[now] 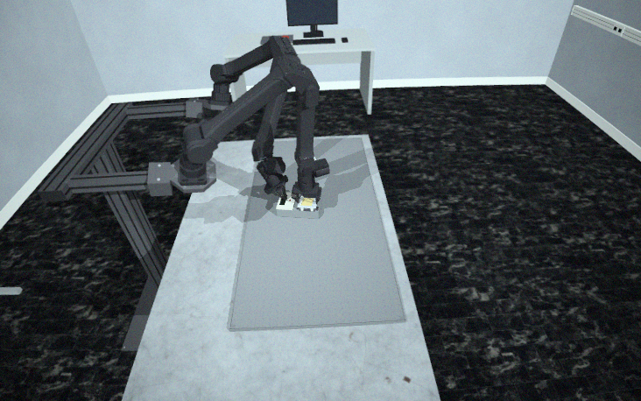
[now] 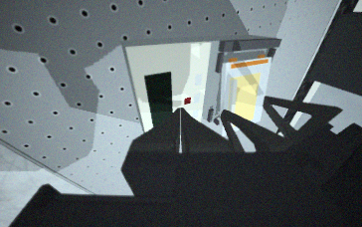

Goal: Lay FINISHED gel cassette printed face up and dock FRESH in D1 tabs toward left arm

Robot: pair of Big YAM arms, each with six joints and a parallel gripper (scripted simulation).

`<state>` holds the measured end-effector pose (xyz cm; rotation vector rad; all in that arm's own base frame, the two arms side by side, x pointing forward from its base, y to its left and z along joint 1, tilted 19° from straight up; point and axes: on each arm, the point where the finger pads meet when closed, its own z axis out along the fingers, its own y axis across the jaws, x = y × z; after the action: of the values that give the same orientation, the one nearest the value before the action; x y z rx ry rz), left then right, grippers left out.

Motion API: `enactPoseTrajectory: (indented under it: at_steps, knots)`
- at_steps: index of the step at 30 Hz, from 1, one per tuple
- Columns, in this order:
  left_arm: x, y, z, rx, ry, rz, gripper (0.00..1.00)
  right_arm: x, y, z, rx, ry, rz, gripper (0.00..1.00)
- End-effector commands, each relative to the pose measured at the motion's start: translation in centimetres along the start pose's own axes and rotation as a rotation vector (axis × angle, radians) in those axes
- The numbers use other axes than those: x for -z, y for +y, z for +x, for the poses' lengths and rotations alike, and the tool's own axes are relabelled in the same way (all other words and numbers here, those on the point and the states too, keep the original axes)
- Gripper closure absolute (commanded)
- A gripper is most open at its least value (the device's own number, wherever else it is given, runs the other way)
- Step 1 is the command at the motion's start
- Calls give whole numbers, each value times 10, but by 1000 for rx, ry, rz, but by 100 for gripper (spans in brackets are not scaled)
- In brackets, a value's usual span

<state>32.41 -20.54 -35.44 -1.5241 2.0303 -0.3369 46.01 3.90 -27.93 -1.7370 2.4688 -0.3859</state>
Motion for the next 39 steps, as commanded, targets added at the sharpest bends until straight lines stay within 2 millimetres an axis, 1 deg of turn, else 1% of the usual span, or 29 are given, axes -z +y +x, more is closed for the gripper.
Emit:
enactPoseTrajectory:
  at_steps: [1, 39]
  knots:
    - [-8, 6, -4, 2, -3, -2, 100, 2, -2, -2, 1, -3, 4, 100]
    - [-19, 13, -5, 2, -3, -2, 100, 2, -2, -2, 1, -3, 4, 100]
